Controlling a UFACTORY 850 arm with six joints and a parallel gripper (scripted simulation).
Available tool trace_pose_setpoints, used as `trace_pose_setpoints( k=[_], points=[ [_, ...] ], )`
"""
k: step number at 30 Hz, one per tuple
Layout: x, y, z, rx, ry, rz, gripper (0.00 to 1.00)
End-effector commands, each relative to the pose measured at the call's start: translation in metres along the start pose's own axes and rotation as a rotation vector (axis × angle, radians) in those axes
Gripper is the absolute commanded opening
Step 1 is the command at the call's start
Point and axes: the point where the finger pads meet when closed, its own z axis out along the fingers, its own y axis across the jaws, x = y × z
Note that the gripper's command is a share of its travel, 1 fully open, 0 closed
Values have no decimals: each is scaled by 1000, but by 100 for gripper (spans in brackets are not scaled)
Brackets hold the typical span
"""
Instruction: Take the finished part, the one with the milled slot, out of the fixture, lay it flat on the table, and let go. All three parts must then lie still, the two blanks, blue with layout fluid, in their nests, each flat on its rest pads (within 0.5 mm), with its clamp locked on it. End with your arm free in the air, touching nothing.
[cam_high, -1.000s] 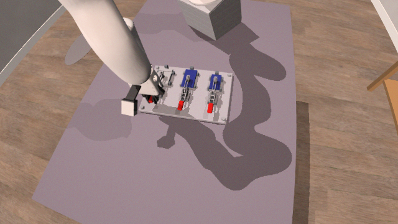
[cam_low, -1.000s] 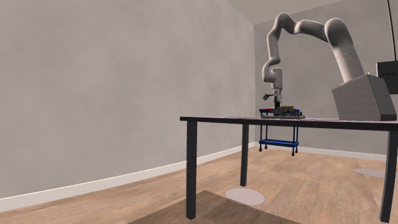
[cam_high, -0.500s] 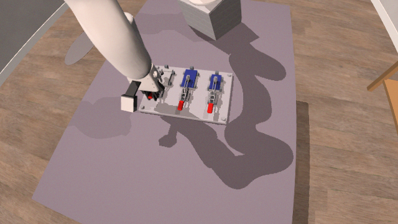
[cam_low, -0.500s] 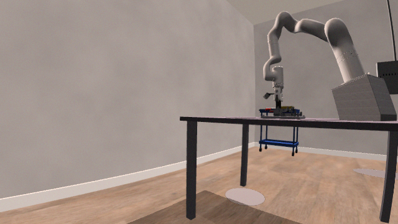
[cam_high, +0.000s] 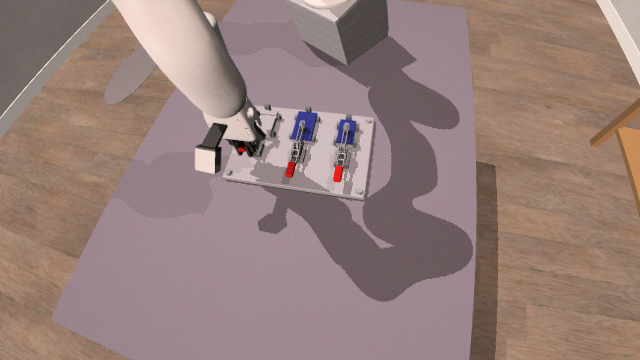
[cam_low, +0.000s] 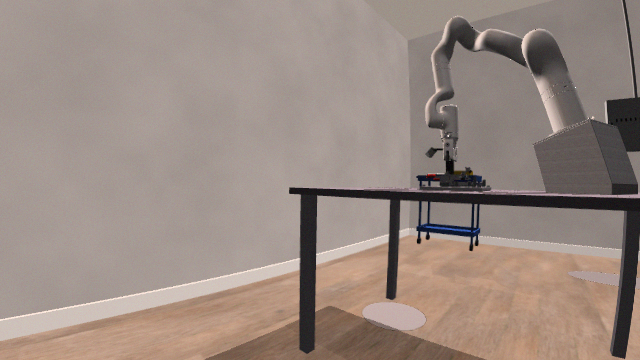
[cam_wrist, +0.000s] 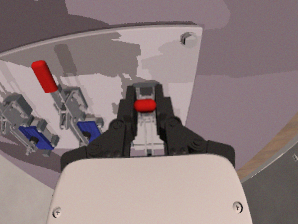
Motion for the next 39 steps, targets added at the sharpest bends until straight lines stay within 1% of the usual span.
trace_pose_setpoints(
  k=[1, 39],
  points=[
    [-2, 0, -2, 0, 1, 0, 0],
    [-21, 0, -5, 0, 1, 0, 0]
  ],
)
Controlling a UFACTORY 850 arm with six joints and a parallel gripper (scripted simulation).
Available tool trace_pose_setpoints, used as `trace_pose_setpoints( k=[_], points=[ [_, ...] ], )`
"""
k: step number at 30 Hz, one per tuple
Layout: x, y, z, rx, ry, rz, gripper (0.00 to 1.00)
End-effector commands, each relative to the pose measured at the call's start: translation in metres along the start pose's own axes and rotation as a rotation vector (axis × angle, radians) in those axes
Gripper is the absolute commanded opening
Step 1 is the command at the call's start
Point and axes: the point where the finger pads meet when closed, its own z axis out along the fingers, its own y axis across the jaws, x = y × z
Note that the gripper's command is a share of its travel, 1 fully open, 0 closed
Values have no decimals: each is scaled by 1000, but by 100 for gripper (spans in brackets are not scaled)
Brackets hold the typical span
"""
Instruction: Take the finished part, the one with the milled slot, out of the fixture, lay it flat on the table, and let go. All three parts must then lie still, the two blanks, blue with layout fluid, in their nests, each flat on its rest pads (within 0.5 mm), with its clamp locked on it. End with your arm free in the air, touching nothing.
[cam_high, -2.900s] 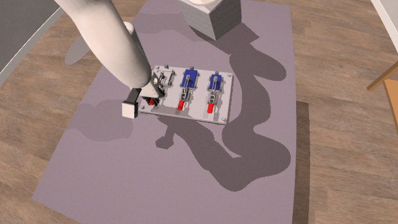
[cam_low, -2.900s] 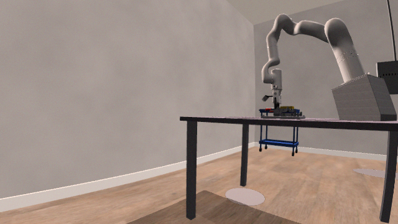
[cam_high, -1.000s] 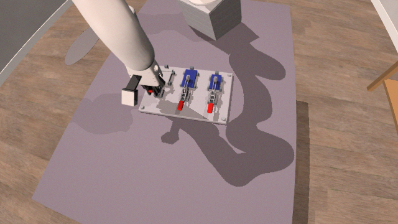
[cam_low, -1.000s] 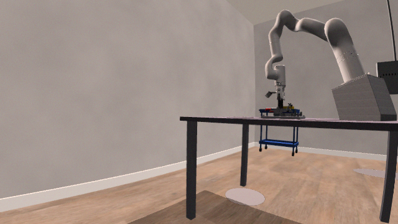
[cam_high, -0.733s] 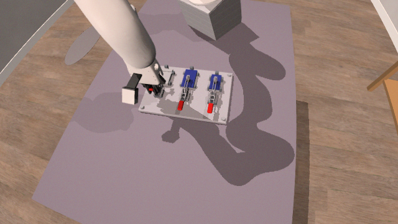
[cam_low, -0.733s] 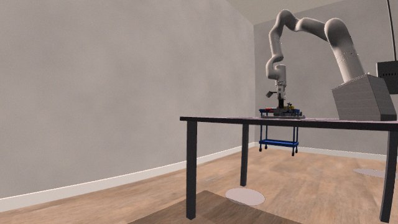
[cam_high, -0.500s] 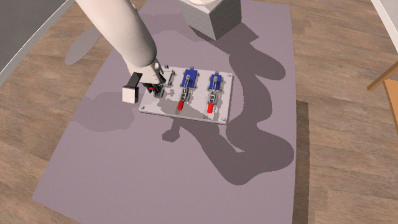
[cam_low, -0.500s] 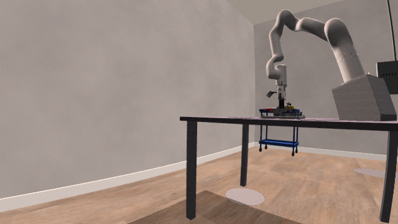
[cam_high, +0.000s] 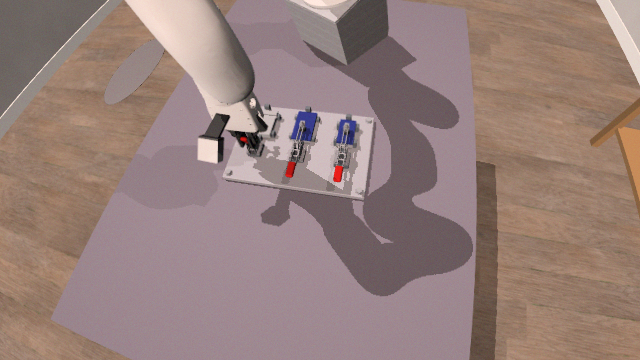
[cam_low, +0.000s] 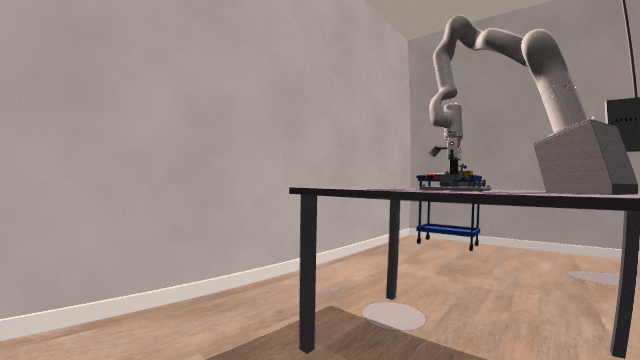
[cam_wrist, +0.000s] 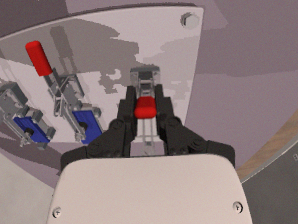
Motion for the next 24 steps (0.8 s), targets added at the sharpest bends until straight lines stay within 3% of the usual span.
trace_pose_setpoints(
  k=[1, 24],
  points=[
    [-1, 0, 0, 0, 1, 0, 0],
    [-4, 0, 0, 0, 1, 0, 0]
  ],
)
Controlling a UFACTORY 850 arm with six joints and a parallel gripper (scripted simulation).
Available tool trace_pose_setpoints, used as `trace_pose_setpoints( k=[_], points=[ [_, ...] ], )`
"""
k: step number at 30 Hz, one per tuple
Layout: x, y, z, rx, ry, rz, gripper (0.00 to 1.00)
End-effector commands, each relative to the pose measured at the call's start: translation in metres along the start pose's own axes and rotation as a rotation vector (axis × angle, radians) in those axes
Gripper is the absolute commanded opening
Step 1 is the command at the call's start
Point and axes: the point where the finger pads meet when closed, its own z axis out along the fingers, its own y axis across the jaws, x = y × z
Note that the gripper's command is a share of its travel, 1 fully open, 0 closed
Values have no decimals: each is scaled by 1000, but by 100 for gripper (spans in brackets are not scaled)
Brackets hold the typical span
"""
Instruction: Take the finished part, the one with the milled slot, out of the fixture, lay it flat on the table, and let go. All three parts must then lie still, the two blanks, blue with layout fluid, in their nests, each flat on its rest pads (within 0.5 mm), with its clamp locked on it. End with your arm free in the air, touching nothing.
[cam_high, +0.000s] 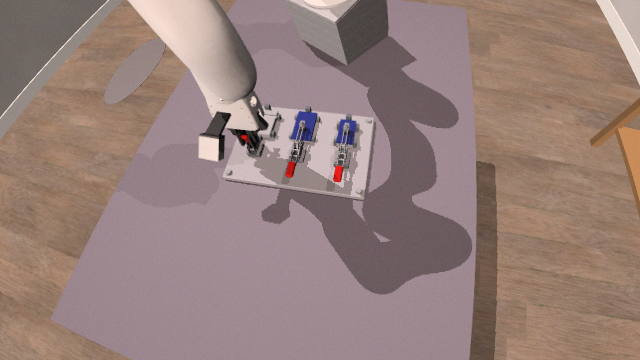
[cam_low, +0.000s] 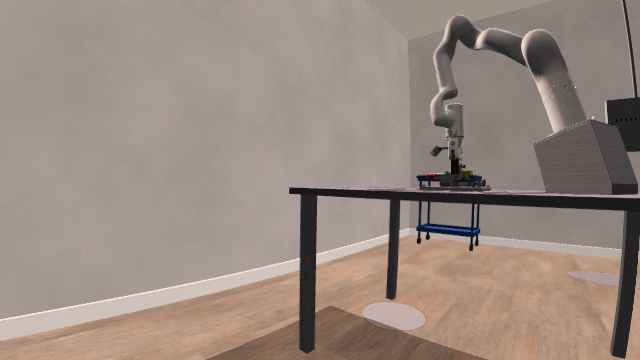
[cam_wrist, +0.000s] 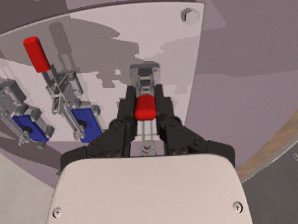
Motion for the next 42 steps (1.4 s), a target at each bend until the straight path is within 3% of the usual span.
trace_pose_setpoints(
  k=[1, 42],
  points=[
    [0, 0, 0, 0, 1, 0, 0],
    [-4, 0, 0, 0, 1, 0, 0]
  ],
)
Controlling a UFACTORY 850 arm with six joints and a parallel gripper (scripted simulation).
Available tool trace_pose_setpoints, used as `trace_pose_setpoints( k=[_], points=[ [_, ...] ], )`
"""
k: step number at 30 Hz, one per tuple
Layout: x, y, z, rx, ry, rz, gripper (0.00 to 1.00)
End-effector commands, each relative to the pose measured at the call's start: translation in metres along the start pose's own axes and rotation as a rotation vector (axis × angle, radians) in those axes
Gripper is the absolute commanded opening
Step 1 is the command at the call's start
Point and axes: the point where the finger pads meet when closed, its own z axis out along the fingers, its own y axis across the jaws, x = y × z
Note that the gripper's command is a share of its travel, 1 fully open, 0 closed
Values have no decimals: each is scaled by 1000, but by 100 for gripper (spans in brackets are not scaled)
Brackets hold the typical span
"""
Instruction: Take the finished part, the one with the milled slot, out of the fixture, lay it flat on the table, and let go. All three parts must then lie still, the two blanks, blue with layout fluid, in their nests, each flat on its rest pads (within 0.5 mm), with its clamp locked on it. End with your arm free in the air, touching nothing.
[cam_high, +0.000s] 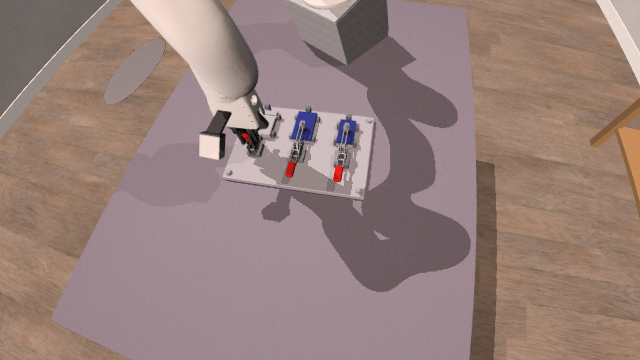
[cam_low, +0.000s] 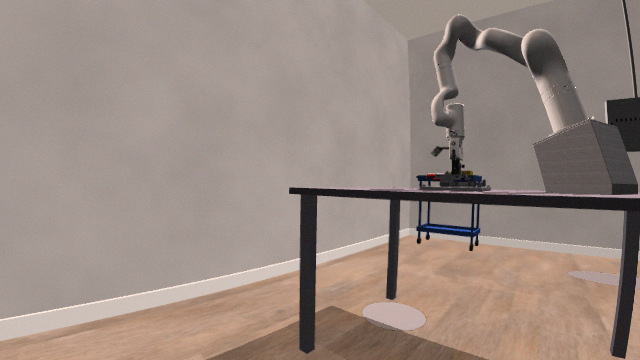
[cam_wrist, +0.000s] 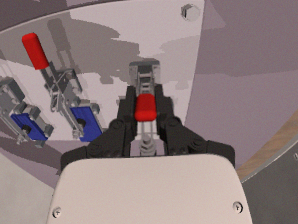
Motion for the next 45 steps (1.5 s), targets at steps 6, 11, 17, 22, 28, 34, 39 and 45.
trace_pose_setpoints(
  k=[6, 11, 17, 22, 28, 34, 39, 45],
  points=[
    [0, 0, 0, 0, 1, 0, 0],
    [0, 0, 0, 0, 1, 0, 0],
    [0, 0, 0, 0, 1, 0, 47],
    [0, 0, 0, 0, 2, 0, 47],
    [0, 0, 0, 0, 2, 0, 47],
    [0, 0, 0, 0, 2, 0, 47],
    [0, 0, 0, 0, 1, 0, 47],
    [0, 0, -1, 0, 1, 0, 47]
  ],
)
